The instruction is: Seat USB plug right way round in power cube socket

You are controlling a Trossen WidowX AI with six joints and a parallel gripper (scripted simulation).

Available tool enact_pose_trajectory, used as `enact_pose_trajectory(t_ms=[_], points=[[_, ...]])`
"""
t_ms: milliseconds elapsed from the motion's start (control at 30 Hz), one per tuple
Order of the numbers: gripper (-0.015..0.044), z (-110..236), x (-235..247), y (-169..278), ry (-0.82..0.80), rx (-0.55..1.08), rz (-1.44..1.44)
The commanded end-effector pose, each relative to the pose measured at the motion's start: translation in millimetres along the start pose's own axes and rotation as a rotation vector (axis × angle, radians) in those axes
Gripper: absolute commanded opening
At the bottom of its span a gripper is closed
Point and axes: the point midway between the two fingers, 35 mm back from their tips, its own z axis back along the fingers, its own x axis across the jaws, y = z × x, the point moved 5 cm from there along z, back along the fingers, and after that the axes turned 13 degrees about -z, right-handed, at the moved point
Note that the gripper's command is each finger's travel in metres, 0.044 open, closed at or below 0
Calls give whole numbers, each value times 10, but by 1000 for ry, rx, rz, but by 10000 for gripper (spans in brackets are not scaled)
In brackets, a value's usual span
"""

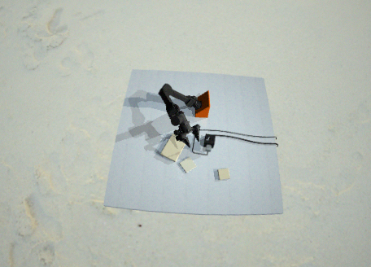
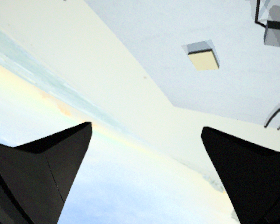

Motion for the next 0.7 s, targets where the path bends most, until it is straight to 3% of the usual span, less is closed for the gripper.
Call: enact_pose_trajectory(t_ms=[0,200,367,667], points=[[440,-314,-594,-71,178,-191,19],[440,-587,-1420,-330,369,-569,105],[440,-613,-1958,-624,426,-934,273],[440,-588,-2033,-663,426,-977,300]])
